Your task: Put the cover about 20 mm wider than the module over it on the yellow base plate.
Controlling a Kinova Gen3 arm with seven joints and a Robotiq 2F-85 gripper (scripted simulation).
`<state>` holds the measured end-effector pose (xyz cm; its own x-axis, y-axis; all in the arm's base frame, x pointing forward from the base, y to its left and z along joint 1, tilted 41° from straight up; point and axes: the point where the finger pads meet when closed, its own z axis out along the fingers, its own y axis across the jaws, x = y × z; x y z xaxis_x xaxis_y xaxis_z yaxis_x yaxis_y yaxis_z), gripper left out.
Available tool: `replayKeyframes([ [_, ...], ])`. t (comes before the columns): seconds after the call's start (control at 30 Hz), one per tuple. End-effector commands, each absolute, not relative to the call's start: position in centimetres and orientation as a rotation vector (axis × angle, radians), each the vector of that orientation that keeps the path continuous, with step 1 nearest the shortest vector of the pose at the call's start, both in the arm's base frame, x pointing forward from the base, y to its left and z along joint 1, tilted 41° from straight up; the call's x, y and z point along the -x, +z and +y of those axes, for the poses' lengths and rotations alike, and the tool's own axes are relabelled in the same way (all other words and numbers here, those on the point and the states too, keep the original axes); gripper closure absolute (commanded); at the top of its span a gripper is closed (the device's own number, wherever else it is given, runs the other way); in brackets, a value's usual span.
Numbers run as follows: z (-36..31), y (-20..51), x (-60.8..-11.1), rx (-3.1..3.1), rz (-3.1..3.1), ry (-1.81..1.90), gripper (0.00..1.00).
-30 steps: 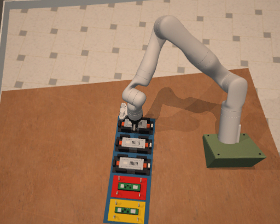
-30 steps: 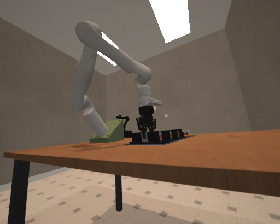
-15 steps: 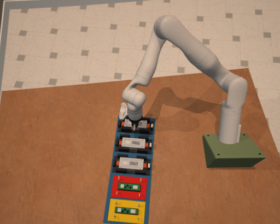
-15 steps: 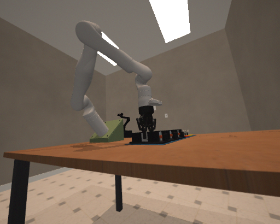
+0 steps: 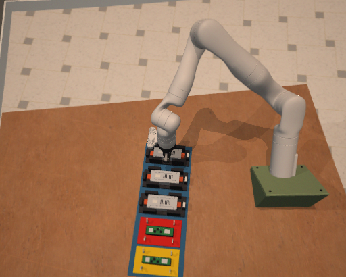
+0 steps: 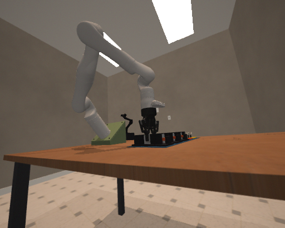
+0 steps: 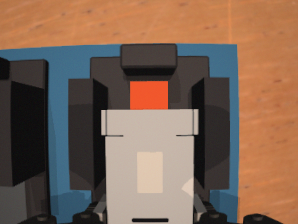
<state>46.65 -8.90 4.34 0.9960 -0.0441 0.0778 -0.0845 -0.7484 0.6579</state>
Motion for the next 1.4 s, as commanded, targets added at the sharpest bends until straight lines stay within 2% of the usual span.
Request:
replayKeyframes([
  [0.0,-8.8,4.4,-46.7,-2.418,-0.088,0.076,1.0],
  [1.37,-4.9,8.8,-46.5,-2.418,-0.088,0.076,1.0],
])
